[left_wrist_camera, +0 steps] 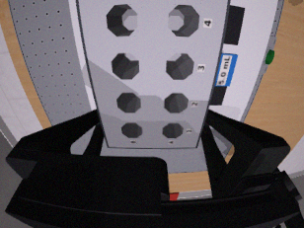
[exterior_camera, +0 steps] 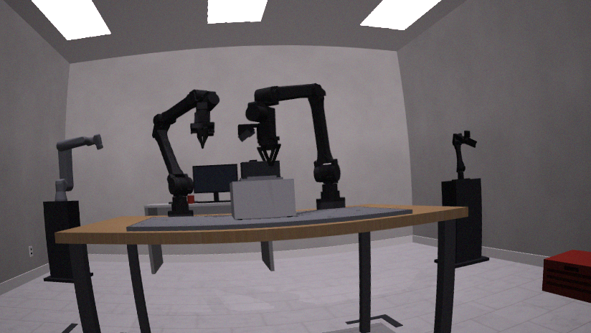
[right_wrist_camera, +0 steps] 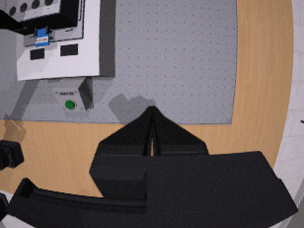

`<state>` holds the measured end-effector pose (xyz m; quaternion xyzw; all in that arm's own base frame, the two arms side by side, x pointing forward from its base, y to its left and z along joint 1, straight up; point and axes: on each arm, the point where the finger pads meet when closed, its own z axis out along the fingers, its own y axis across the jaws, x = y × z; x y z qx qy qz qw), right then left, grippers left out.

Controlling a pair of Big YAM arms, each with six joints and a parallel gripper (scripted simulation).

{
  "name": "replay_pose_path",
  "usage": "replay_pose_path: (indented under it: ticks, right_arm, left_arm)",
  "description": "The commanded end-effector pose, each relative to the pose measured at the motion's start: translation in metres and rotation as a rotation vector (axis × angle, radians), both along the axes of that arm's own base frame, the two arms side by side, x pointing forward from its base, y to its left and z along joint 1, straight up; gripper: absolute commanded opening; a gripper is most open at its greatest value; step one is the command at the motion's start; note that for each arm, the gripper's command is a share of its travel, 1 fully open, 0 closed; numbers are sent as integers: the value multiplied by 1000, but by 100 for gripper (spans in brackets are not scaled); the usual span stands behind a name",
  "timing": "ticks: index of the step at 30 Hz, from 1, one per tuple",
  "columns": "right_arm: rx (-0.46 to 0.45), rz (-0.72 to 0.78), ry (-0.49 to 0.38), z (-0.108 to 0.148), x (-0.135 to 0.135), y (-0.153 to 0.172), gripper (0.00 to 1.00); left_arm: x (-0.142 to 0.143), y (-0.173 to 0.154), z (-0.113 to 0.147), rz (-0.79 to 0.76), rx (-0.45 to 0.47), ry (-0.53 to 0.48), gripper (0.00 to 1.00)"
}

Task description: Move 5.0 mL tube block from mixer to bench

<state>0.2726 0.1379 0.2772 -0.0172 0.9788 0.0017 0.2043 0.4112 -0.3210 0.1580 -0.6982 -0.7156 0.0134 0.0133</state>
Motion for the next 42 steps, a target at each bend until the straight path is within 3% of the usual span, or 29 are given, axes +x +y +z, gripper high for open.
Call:
replay_pose_path:
  ticks: [1, 6, 8, 13, 16, 18, 21, 29, 33, 39, 42]
  right_arm:
    - [6, 39, 9, 30, 10, -10, 0]
    - [5, 26, 113, 31, 19, -40, 0]
    - [0, 37, 87, 30, 19, -48, 0]
    - [-2, 32, 208, 30, 24, -76, 0]
    - [0, 40, 212, 29, 25, -74, 0]
    - [-4, 42, 264, 28, 26, -86, 0]
    - [-11, 27, 235, 26, 27, -108, 0]
    - [-10, 48, 432, 22, 40, -144, 0]
    - [-18, 41, 407, 23, 34, -151, 0]
    - [-11, 27, 384, 20, 37, -190, 0]
    - [-11, 42, 378, 17, 39, -178, 0]
  left_arm:
    - [-9, -17, 32, -16, -35, -20, 0]
    - [-9, -17, 32, -16, -35, -21, 0]
    - [-9, -18, 32, -17, -35, -21, 0]
    - [-9, -18, 32, -17, -36, -21, 0]
    - [-9, -18, 32, -17, -36, -21, 0]
    - [-9, -18, 32, -17, -36, -21, 0]
    - [-9, -18, 32, -17, -36, -21, 0]
    - [-9, -19, 32, -18, -36, -21, 0]
    - [-9, -19, 32, -18, -37, -21, 0]
    - [-8, -20, 35, -18, -40, -20, 0]
    - [-8, -21, 30, -23, -34, -5, 0]
